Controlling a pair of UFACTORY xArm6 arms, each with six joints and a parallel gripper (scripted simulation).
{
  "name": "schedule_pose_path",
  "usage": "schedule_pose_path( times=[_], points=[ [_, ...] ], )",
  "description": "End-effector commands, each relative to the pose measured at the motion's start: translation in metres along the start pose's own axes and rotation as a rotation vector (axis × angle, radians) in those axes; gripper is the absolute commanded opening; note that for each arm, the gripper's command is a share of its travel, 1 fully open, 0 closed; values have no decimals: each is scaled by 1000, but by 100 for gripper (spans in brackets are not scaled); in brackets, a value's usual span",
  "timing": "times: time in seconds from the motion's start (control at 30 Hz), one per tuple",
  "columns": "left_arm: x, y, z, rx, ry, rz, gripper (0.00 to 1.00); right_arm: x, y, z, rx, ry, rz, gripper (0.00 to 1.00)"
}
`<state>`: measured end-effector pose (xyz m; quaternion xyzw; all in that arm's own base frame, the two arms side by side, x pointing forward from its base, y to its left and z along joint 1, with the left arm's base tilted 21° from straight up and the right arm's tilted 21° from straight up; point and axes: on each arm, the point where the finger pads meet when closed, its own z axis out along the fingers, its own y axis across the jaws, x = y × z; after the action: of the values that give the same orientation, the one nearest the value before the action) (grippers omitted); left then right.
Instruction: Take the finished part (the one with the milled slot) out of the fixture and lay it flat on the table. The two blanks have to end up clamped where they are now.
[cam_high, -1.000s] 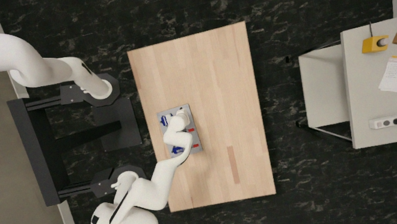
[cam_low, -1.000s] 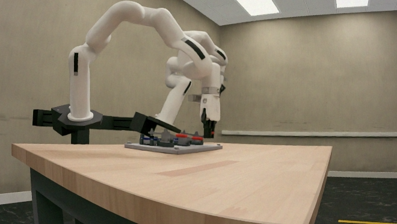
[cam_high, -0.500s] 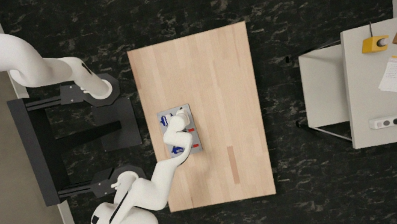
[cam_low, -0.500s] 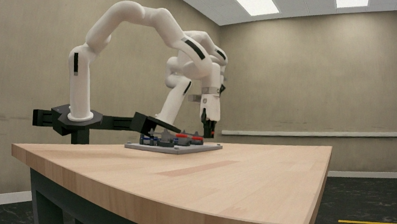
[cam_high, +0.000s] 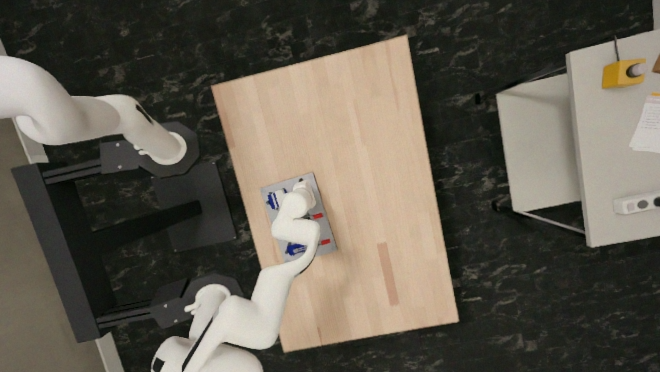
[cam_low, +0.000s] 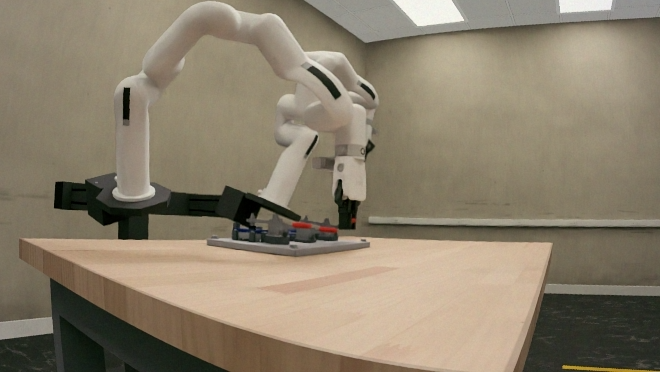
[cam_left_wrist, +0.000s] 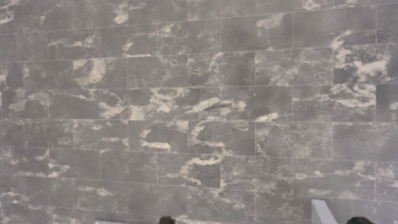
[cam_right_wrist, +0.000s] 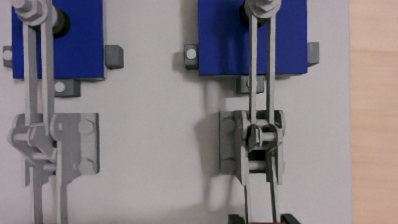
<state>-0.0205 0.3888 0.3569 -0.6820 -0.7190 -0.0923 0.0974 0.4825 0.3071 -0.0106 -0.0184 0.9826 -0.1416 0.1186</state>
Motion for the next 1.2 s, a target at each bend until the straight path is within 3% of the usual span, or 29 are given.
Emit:
schedule_pose_path(
  times=[0.0,1.17],
  points=[
    [1,0,-1,0,4,0,100,-1,1,-2,-3,-3,1,0],
    [1,0,-1,0,4,0,100,12,1,-15,-3,-3,1,0]
  ],
)
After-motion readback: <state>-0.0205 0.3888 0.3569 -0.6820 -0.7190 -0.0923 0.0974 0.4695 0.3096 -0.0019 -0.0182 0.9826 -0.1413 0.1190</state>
